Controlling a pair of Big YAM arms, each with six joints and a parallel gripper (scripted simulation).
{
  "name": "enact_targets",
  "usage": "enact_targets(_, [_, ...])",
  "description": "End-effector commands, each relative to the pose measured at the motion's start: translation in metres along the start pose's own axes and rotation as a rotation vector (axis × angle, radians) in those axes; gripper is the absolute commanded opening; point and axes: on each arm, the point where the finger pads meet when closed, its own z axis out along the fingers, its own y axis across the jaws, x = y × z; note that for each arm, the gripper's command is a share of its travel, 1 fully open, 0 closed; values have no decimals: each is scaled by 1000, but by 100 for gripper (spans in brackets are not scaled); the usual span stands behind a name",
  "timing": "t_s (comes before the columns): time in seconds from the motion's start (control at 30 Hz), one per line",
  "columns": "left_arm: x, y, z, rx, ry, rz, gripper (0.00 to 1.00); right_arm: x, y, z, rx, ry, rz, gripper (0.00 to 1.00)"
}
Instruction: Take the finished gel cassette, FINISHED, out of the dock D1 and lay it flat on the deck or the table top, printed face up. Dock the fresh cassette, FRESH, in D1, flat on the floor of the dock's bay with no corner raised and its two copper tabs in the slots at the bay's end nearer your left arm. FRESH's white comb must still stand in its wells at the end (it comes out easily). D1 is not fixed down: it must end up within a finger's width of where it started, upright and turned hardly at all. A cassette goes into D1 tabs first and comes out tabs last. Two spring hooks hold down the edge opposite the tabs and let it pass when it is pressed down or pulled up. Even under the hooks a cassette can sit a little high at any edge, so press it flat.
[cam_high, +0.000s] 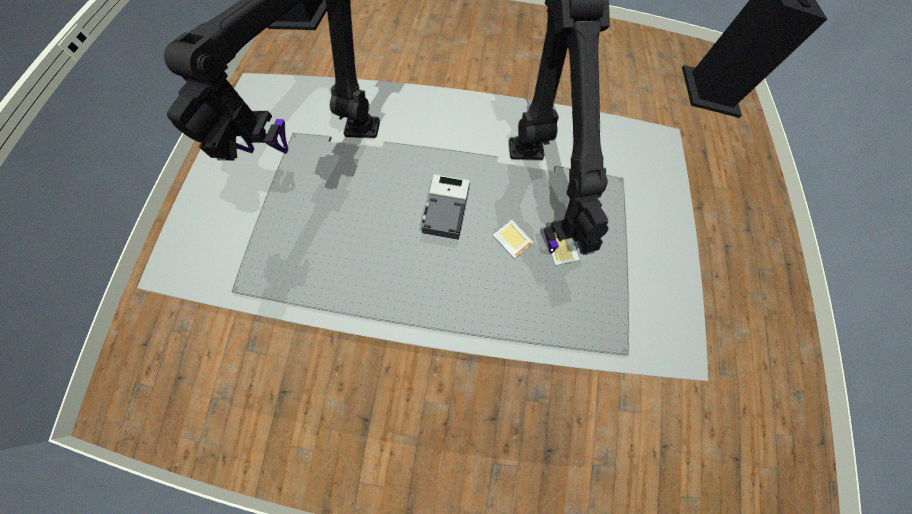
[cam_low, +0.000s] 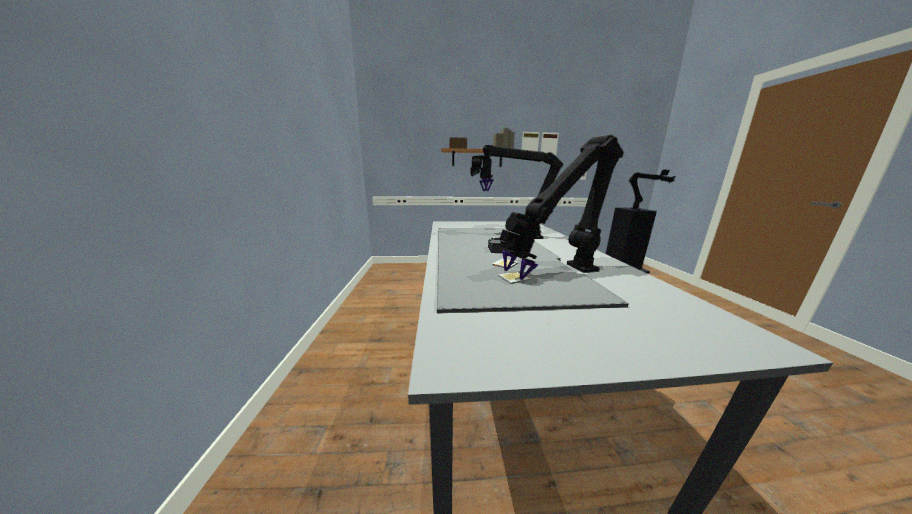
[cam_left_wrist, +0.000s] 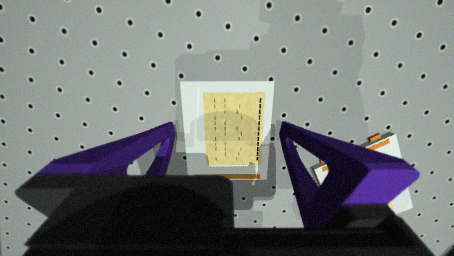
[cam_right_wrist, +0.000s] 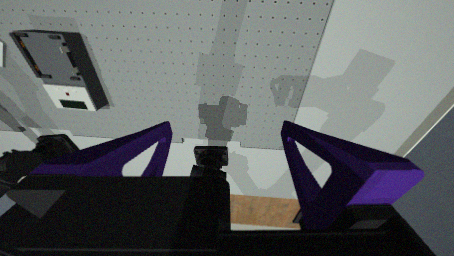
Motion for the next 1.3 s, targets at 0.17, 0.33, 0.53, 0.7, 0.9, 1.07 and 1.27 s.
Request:
enact_targets(0.17, [-7, 0, -7, 0, -16, 0, 98, -10, -5, -20, 2, -14, 20, 100])
enact_targets(0.33, [-8, 0, -10, 0, -16, 0, 98, -10, -5, -20, 2, -14, 20, 100])
enact_targets(0.53, [-8, 0, -10, 0, -16, 0, 98, -10, -5, -20, 2, -14, 20, 100])
enact_targets(0.7, [-8, 0, -10, 0, -16, 0, 98, -10, -5, -20, 2, -14, 20, 100])
enact_targets(0.9, [-10, 0, -14, 0, -20, 0, 98, -10, -5, -20, 2, -14, 20, 100])
enact_targets(1.07, [-11, 0, -14, 0, -20, 0, 98, -10, -5, -20, 2, -14, 20, 100])
enact_targets(1.27, [-11, 0, -14, 0, -20, 0, 98, -10, -5, -20, 2, -14, 20, 100])
